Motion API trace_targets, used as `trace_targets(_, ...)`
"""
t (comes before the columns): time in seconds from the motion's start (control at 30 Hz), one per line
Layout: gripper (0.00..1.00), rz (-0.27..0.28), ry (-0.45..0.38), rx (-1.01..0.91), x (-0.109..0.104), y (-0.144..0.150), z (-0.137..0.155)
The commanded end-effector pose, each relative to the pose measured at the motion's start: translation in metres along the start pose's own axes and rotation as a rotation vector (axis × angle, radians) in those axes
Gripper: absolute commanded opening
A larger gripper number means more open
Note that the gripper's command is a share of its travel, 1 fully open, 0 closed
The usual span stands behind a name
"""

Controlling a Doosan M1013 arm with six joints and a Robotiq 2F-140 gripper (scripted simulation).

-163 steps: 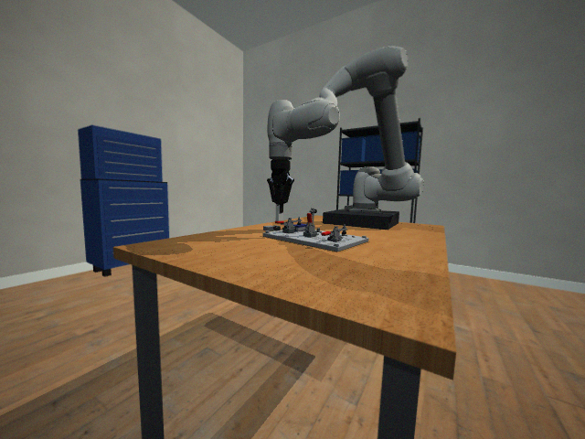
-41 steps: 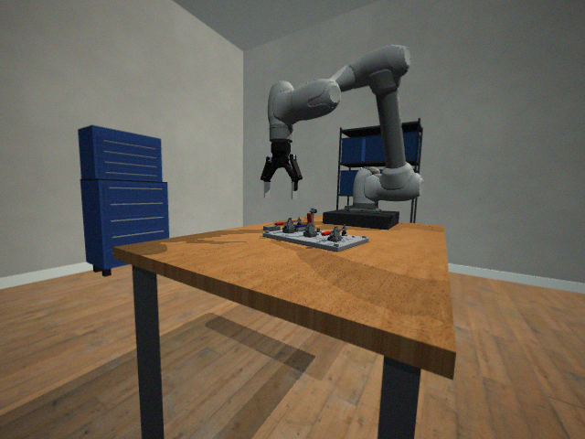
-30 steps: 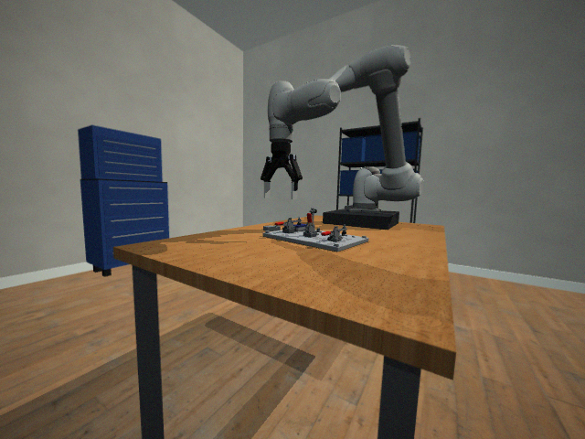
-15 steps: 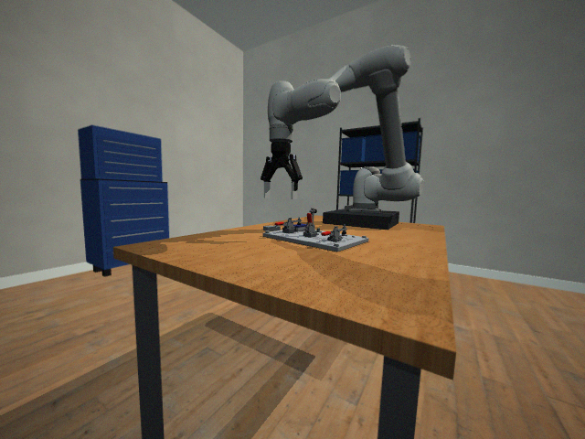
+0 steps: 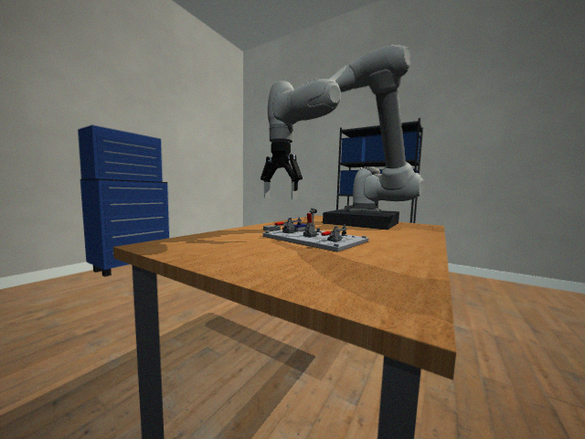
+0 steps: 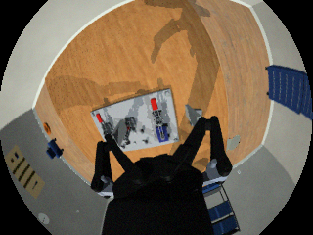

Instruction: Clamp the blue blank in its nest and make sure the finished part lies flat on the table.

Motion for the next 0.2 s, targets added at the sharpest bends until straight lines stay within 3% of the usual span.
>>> trace_targets(0.0, 1.00, 0.000, 0.000, 0.000, -0.0002, 0.0000, 0.0000)
trace_targets(0.17, 1.00, 0.000, 0.000, 0.000, -0.0002, 0.0000, 0.0000)
Point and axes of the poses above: the point where the finger pads meet when closed, its own x axis out along the fingers, its own y axis across the jaws, z = x × y, the point moved 3 cm from there along -x, back along the fingers
